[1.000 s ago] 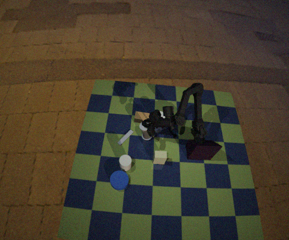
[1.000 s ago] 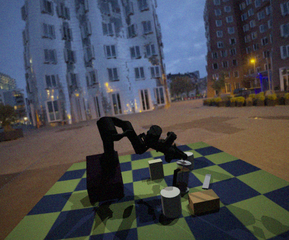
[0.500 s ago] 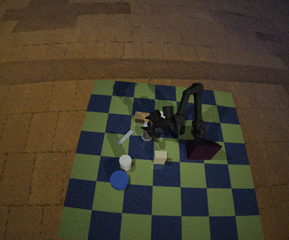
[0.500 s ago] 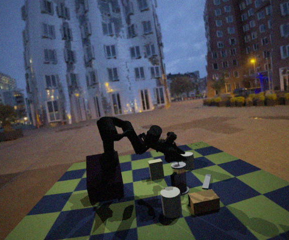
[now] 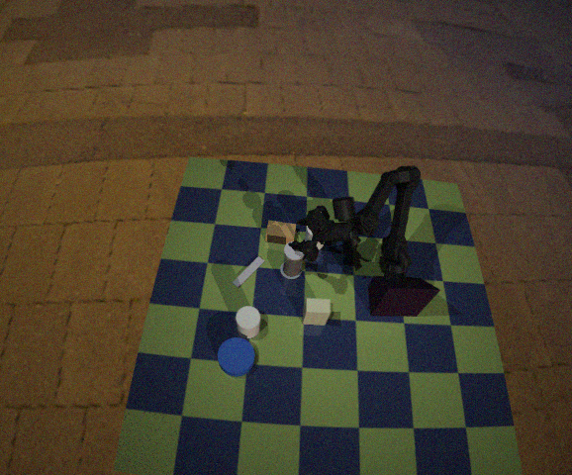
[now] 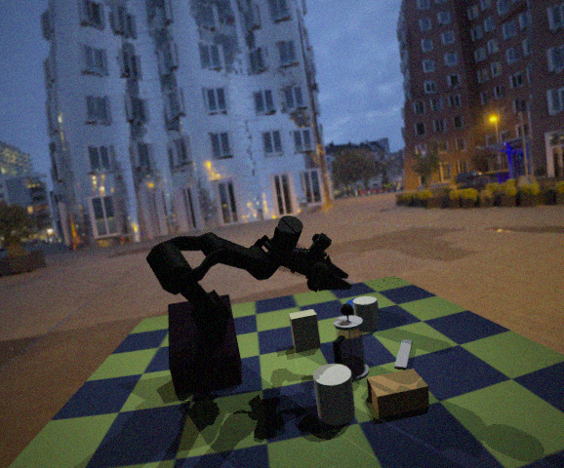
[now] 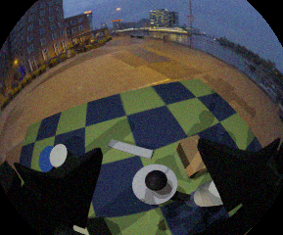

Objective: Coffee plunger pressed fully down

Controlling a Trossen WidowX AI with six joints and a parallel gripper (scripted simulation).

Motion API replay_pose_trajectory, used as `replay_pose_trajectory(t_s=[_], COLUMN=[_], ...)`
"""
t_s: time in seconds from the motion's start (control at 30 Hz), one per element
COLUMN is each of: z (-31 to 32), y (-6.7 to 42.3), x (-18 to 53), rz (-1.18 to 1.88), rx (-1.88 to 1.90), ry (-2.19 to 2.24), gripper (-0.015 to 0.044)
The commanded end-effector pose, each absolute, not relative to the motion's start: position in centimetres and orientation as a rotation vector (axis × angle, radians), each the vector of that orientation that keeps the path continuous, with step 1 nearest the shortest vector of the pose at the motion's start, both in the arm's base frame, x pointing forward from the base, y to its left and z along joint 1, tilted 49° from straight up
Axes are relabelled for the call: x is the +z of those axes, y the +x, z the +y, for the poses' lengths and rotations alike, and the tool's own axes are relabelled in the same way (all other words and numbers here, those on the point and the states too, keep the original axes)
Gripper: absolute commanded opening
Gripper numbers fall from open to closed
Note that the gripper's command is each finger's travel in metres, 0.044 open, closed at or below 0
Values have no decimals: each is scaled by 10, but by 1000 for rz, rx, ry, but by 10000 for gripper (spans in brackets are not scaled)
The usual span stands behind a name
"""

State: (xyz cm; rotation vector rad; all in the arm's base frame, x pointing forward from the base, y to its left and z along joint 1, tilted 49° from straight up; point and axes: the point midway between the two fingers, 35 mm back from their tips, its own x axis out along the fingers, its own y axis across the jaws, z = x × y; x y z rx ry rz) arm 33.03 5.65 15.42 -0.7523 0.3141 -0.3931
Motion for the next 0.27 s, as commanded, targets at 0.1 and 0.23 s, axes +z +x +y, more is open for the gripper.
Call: replay_pose_trajectory(t_s=[0.1,0.23], z=[62,62], y=[320,320], x=[164,164], rz=[313,313], rx=[-403,-403], ry=[-749,-749], gripper=[440,440])
